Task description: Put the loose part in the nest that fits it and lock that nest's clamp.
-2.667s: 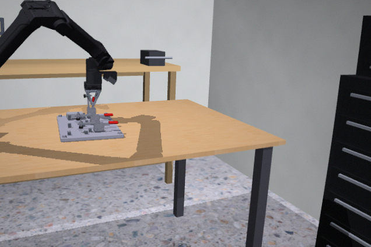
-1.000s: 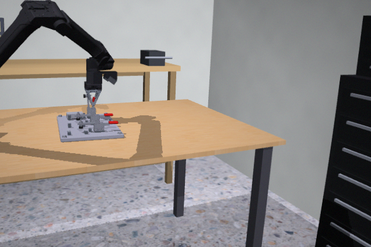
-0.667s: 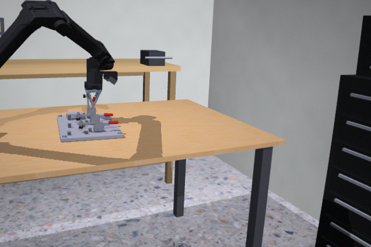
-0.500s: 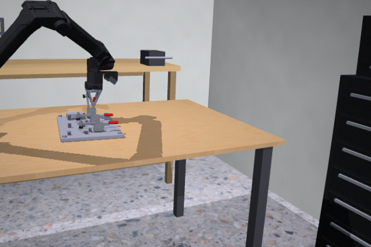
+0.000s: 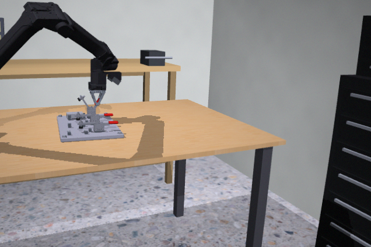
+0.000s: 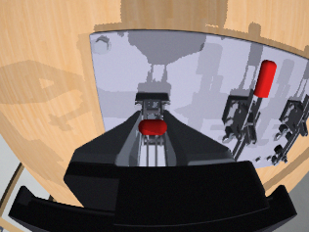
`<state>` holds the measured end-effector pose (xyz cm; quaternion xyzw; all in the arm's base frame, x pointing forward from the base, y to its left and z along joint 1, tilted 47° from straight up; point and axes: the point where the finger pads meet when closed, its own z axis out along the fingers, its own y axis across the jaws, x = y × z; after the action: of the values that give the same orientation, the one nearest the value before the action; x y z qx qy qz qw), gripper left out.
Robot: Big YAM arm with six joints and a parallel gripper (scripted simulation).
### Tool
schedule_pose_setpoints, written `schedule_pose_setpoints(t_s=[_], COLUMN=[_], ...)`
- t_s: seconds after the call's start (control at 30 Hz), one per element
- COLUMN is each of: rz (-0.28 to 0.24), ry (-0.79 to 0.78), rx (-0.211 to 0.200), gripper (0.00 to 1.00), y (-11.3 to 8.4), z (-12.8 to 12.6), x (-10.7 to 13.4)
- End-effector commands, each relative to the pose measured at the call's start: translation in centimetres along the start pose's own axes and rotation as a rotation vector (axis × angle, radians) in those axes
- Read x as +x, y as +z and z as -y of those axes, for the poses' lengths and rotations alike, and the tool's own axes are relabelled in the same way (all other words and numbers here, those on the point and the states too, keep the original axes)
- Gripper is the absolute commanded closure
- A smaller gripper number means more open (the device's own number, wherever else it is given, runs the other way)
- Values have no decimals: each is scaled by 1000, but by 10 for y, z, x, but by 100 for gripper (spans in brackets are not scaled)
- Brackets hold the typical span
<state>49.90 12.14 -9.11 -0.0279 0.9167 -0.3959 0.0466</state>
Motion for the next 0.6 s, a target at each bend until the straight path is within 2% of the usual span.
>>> schedule_pose_setpoints(t_s=[0.0, 0.57], rz=[22, 22], ry=[42, 42], rx=[-7, -6], gripper=[100, 100], y=[9, 24], z=[1, 1], x=[-34, -46])
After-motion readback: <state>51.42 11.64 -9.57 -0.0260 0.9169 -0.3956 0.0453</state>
